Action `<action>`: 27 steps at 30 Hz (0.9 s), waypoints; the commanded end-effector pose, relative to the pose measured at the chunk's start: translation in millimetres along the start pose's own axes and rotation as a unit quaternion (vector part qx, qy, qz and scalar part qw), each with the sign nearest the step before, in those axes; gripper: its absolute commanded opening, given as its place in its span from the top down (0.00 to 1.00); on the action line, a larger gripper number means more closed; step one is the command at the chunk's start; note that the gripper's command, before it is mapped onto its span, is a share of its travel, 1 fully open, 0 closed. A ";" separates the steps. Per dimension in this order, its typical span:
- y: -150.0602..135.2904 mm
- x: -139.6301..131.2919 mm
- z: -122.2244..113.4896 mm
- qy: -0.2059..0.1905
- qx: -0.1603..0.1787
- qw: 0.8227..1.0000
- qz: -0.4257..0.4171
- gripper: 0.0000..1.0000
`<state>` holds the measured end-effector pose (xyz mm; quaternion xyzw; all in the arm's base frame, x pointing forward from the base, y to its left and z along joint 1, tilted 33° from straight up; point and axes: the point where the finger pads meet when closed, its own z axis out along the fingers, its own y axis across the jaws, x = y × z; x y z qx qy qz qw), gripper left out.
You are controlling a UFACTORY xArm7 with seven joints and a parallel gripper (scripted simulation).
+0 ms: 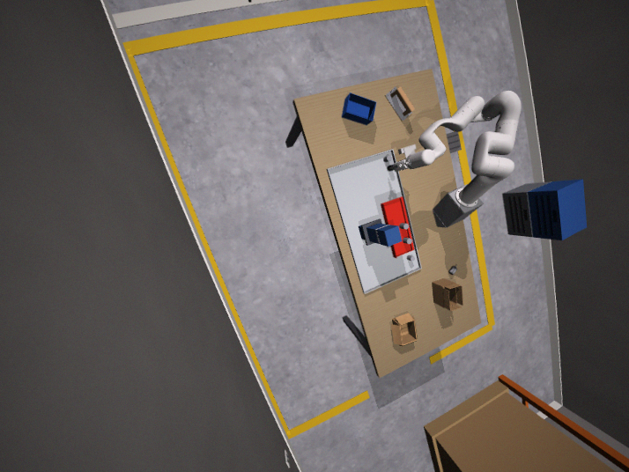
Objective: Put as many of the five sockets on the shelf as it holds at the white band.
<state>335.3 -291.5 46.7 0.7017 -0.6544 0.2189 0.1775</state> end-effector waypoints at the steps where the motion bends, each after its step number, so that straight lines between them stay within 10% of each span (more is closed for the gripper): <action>1: -1.6 0.2 1.3 0.001 0.002 1.000 -0.001 0.39; 27: -1.9 0.3 20.7 0.001 0.002 1.000 -0.001 0.39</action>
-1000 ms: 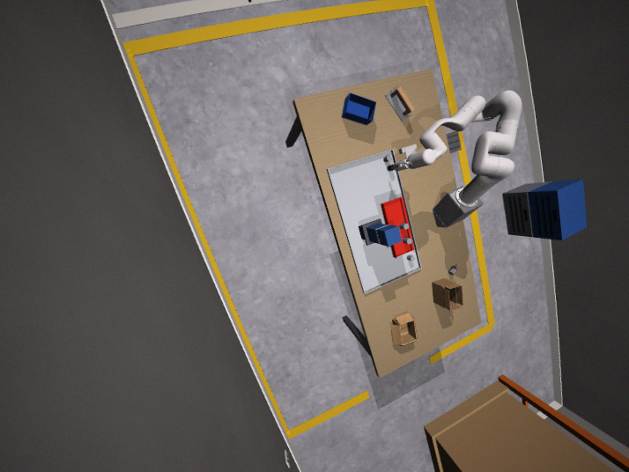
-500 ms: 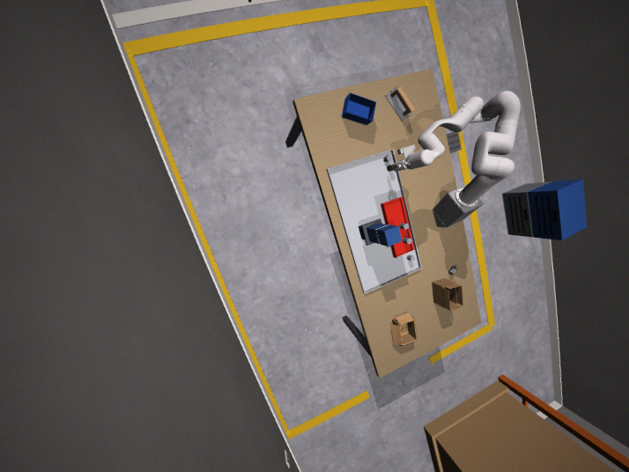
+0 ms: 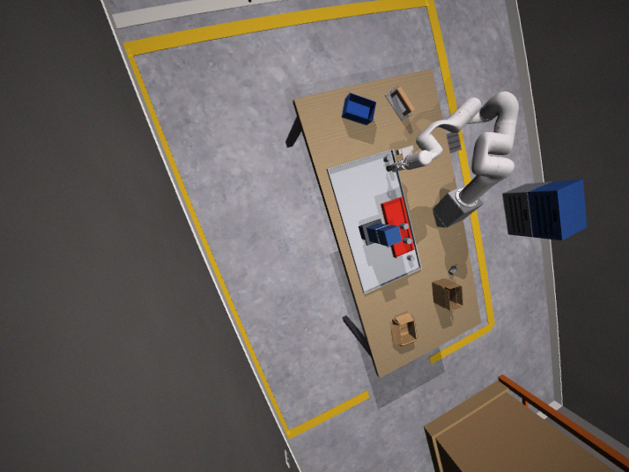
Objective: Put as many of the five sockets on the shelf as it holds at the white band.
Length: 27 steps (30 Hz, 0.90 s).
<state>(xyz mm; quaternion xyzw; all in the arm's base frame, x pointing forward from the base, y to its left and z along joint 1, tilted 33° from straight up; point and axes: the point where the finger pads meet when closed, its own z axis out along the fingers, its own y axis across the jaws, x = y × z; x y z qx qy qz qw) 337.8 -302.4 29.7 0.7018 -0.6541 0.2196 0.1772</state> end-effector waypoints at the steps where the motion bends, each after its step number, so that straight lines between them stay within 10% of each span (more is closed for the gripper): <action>1: -0.9 0.1 1.0 0.001 0.001 1.000 0.000 0.39; 7: -1.0 0.1 1.7 0.001 0.001 1.000 0.000 0.39; 8: -1.0 0.1 1.7 0.001 0.001 1.000 0.000 1.00; 27: -1.0 0.1 1.7 0.001 0.001 1.000 0.000 1.00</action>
